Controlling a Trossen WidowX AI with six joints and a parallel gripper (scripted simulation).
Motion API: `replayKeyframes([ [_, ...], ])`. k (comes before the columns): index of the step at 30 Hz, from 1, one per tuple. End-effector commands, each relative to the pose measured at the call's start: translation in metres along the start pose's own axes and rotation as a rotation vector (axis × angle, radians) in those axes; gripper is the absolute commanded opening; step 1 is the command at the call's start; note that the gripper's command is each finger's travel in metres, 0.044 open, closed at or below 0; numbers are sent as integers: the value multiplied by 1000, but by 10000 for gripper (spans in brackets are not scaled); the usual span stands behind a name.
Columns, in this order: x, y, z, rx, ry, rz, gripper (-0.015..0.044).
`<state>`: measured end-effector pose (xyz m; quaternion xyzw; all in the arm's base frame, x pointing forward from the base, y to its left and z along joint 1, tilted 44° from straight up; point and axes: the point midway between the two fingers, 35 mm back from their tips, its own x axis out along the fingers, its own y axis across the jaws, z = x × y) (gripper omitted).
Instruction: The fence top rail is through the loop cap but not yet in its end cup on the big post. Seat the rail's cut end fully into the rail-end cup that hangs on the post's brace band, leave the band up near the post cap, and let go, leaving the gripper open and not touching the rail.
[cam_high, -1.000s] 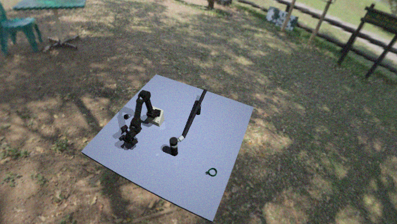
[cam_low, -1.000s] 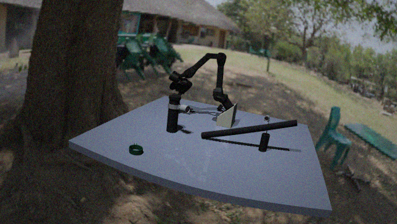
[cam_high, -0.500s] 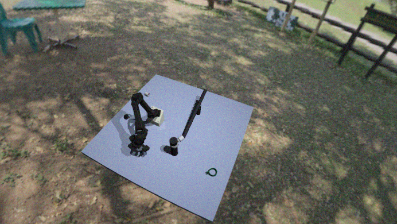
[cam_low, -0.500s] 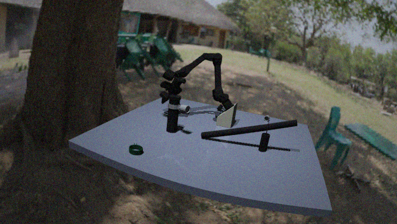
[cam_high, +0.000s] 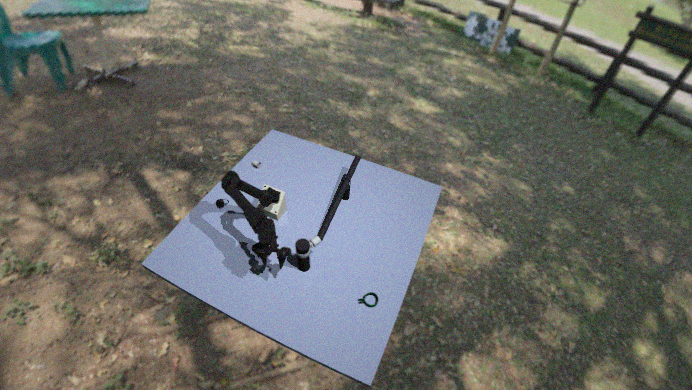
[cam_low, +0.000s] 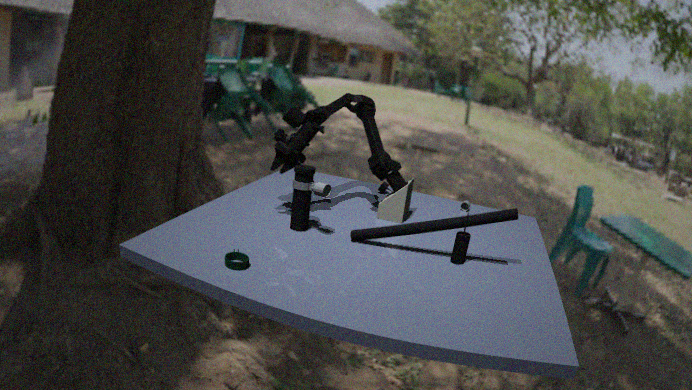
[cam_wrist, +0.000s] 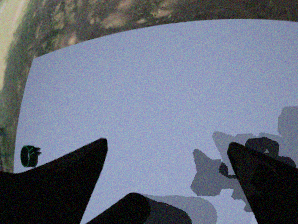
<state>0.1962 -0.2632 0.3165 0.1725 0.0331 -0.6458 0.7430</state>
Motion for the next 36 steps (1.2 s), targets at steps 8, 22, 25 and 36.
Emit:
replayKeyframes([
  [8,-80,129,-41,27,139,408,440],
  [22,-163,156,-208,-721,328,498,440],
  [25,-189,143,-250,-988,321,506,440],
  [36,-228,113,-300,-1415,238,513,440],
])
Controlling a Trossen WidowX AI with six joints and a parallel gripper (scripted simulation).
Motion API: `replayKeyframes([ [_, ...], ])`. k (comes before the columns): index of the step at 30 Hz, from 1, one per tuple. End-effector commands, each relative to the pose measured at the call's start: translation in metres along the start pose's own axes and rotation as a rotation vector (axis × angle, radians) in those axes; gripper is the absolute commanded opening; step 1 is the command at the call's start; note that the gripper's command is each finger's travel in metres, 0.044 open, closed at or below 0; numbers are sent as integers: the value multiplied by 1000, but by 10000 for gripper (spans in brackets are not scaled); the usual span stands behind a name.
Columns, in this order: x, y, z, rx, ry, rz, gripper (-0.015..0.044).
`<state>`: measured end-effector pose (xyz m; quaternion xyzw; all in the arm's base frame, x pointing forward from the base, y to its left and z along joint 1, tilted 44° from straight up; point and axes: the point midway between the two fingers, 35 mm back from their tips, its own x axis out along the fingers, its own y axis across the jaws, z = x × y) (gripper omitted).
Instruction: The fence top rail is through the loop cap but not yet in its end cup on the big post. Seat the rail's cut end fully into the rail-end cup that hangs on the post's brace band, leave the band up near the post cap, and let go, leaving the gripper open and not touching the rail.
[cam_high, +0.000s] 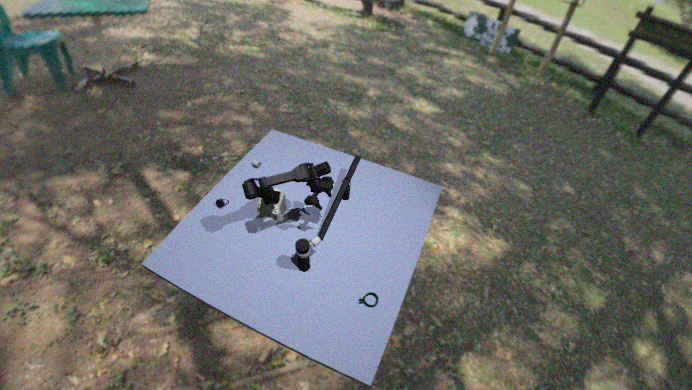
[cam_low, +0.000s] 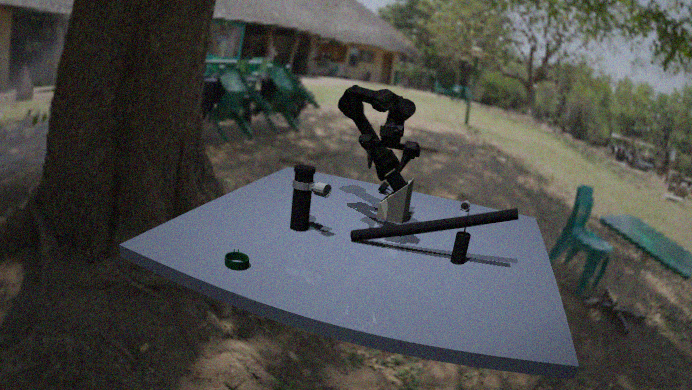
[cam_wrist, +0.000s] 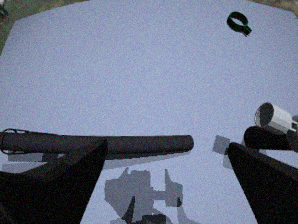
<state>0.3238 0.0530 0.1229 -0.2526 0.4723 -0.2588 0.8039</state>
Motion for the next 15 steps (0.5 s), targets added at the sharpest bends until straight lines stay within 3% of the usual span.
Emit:
replayKeyframes([
  [1,-2,2,-4,-46,4,-16,440],
  [7,1,-5,-1,-110,5,-20,440],
  [15,15,-62,11,-614,23,-67,440],
])
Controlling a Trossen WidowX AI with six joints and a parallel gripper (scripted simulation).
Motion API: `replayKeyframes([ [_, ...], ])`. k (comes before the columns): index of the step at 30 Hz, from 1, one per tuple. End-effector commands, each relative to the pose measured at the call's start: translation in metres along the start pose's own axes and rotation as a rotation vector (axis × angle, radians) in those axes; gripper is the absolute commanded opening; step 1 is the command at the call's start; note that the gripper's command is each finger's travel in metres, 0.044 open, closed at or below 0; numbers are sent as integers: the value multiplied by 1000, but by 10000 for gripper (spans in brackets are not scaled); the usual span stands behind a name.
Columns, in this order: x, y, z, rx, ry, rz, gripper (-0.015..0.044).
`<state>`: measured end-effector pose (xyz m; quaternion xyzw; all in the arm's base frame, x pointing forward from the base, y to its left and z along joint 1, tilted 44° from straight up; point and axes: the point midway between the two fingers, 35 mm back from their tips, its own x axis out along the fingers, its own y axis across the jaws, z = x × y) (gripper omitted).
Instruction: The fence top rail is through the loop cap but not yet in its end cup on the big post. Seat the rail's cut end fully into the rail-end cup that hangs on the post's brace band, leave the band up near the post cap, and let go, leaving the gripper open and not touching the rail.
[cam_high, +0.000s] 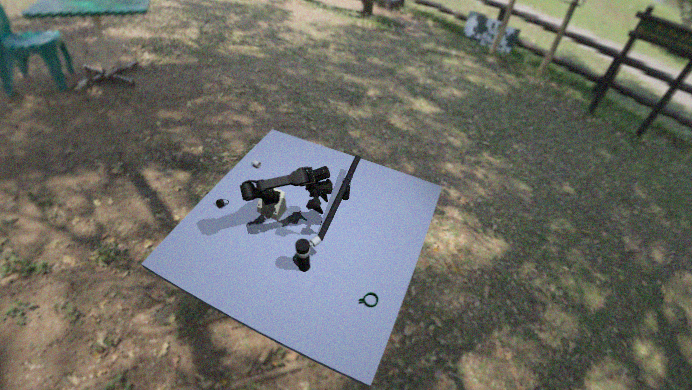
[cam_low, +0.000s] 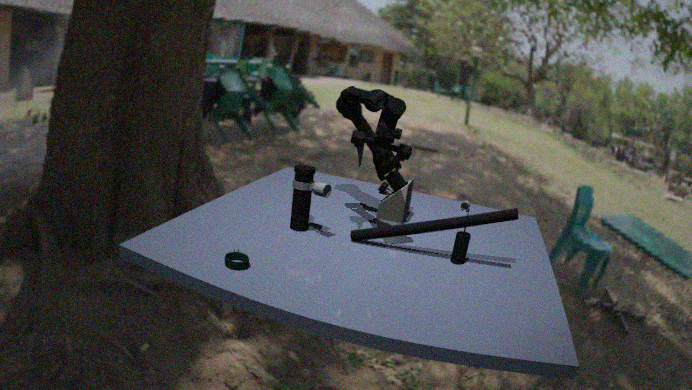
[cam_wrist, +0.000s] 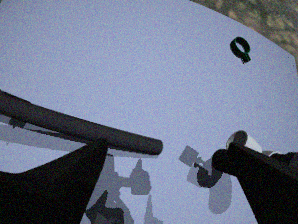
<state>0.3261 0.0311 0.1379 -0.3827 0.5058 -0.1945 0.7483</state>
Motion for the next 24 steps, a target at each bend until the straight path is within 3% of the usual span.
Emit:
replayKeyframes([
  [1,13,-44,-7,-367,23,-40,440],
  [7,22,-92,-21,-783,76,-78,440],
  [14,26,-119,-33,-1017,121,-92,440],
  [24,26,-120,-34,-1028,124,-93,440],
])
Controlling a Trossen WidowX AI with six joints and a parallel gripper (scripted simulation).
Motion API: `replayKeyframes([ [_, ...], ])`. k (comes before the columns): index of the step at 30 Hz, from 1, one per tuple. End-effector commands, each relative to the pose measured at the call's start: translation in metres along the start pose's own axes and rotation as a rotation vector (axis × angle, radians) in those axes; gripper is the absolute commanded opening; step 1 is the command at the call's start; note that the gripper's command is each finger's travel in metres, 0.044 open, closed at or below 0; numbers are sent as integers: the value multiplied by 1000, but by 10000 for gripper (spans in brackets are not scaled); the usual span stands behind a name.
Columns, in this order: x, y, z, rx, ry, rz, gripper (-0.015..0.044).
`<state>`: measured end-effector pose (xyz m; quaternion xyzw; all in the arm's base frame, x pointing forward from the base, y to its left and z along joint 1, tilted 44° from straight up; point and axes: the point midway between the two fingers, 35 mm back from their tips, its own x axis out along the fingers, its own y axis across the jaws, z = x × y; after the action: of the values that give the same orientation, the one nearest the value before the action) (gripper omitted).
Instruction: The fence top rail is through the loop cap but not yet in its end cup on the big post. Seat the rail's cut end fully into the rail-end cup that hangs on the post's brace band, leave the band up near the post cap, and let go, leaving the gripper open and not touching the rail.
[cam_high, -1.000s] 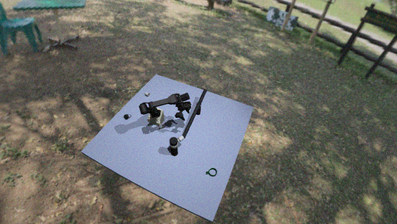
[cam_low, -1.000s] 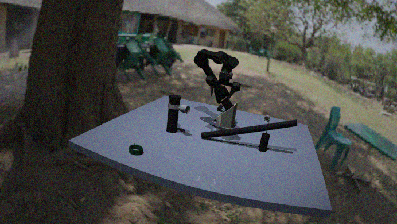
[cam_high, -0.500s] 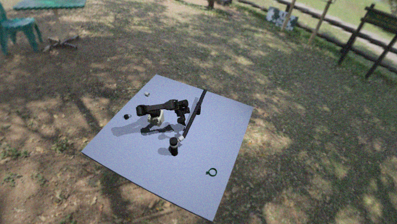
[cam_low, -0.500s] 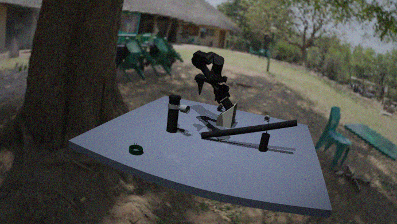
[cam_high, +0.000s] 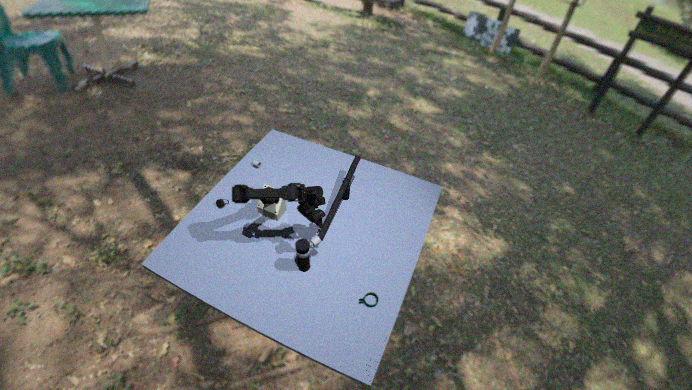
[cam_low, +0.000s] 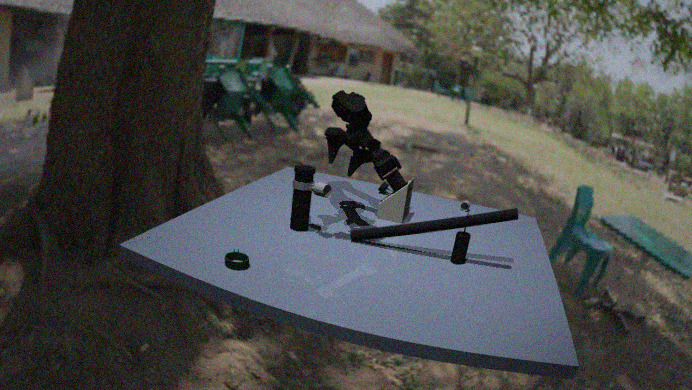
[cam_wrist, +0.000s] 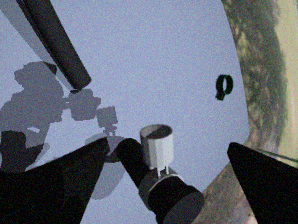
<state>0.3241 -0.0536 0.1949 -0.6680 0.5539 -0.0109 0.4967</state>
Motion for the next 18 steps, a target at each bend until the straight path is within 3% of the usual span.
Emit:
replayKeyframes([
  [1,7,-7,-24,-180,42,-4,440],
  [9,9,-6,-24,-180,42,-4,440],
  [18,38,10,-29,-179,43,-5,440],
])
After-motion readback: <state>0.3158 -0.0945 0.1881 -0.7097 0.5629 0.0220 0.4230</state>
